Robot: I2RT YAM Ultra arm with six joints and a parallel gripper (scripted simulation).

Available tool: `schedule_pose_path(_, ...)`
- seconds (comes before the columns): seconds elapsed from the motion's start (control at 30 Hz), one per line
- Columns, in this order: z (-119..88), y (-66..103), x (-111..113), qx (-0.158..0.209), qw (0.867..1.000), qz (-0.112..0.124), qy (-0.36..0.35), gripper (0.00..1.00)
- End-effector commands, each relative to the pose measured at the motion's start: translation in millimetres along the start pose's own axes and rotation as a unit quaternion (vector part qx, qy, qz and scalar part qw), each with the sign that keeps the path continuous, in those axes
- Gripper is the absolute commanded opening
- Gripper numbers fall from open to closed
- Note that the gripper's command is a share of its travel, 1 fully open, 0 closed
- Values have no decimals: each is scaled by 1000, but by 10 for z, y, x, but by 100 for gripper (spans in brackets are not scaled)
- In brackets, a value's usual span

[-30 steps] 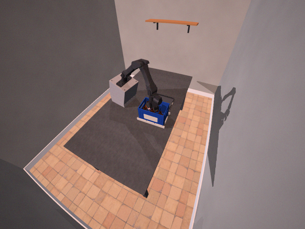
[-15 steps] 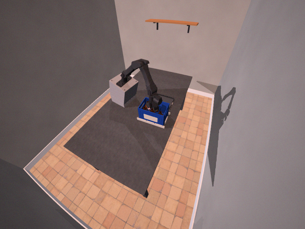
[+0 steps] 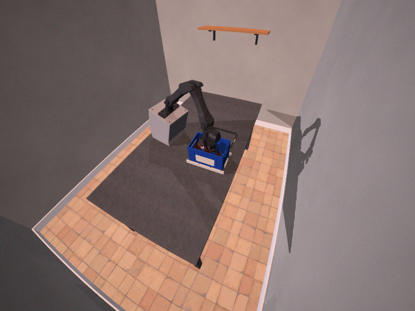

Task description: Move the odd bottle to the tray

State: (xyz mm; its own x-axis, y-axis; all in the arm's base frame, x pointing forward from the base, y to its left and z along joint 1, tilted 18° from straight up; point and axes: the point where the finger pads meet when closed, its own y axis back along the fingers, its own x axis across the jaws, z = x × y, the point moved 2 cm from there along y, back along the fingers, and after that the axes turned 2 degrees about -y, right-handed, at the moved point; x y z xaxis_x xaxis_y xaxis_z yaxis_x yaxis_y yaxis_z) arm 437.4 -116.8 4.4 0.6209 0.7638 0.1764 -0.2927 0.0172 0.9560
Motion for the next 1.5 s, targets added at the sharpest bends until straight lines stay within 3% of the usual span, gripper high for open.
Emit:
schedule_pose_path(0.0,111,96,93,-25,1000,8,4,61)
schedule_pose_path(0.03,111,96,93,-25,1000,8,4,0)
schedule_pose_path(1.47,121,98,72,-25,1000,7,3,0)
